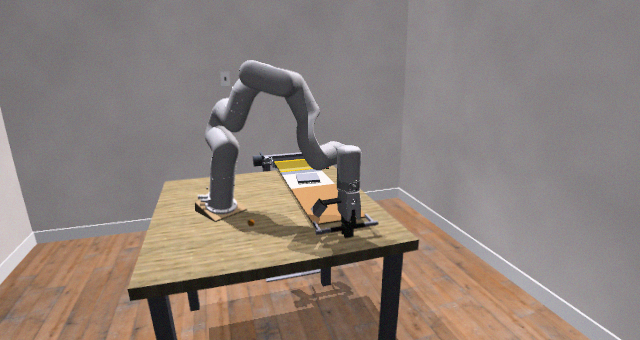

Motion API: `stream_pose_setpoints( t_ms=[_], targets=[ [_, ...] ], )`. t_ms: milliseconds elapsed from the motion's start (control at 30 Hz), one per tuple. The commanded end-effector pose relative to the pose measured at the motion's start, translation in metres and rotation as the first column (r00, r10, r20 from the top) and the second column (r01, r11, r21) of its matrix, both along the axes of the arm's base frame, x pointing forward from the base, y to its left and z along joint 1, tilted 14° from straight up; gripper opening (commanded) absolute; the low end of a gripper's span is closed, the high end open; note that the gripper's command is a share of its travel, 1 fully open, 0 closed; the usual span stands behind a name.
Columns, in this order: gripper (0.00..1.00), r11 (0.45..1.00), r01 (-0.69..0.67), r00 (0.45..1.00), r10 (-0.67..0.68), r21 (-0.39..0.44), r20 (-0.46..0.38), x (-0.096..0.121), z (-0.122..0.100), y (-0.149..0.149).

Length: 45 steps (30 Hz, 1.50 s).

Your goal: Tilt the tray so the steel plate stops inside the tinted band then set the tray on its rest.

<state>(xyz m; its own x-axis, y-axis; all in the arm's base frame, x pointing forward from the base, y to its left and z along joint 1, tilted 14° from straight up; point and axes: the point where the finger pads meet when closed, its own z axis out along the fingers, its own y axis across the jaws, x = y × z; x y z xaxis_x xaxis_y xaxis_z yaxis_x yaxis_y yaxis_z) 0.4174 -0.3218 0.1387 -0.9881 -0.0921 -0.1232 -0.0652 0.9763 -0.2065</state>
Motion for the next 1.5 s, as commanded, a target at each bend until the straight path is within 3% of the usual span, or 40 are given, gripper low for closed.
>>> stream_pose_setpoints(
  t_ms=[0, 767, 1467],
  targets=[
    [0.0, 1.0, 0.0, 1.0, 0.0, -0.002, 0.003, 0.001, 0.001, -0.001],
    [0.0, 1.0, 0.0, 1.0, 0.0, -0.002, 0.003, 0.001, 0.001, -0.001],
    [0.0, 1.0, 0.0, 1.0, 0.0, -0.002, 0.003, -0.014, 0.101, 0.026]
  ],
)
